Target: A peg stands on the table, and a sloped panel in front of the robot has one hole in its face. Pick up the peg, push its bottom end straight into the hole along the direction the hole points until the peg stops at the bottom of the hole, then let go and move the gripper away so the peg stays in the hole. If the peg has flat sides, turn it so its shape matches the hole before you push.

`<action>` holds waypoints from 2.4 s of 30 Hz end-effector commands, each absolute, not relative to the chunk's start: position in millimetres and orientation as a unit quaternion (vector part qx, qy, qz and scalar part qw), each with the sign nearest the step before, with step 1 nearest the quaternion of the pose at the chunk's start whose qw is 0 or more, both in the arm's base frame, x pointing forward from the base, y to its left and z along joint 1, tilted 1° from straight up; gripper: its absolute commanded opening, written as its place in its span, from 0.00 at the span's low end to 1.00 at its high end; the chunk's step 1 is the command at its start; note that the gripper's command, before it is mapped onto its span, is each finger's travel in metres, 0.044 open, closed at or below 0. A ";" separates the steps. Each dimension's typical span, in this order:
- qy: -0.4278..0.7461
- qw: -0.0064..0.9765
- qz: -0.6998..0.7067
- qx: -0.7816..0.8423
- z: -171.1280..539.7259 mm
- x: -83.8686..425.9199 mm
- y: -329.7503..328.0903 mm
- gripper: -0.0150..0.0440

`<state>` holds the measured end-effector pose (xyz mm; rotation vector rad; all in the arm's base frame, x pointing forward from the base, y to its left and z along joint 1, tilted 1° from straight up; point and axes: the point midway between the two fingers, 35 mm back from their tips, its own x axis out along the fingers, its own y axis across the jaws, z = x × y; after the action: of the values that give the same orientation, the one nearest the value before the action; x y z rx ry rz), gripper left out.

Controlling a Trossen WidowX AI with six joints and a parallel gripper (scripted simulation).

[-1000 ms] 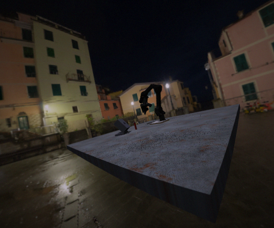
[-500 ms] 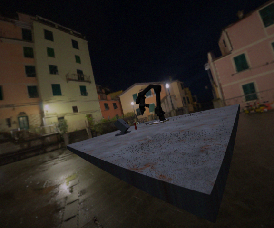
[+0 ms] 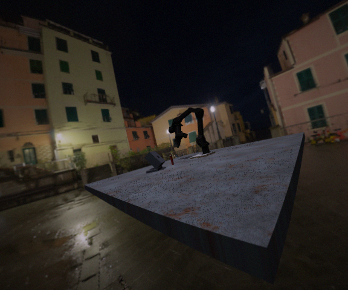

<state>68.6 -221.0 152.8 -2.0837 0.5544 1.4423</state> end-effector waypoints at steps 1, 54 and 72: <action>0.185 0.247 0.548 -0.777 152.6 77.9 -222.7 1.00; 0.030 0.055 0.660 -0.749 143.3 218.6 -196.4 1.00; -0.011 -0.016 0.682 -0.731 138.3 266.4 -162.9 1.00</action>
<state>256.5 -168.1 137.8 -2.3035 -0.0281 2.1403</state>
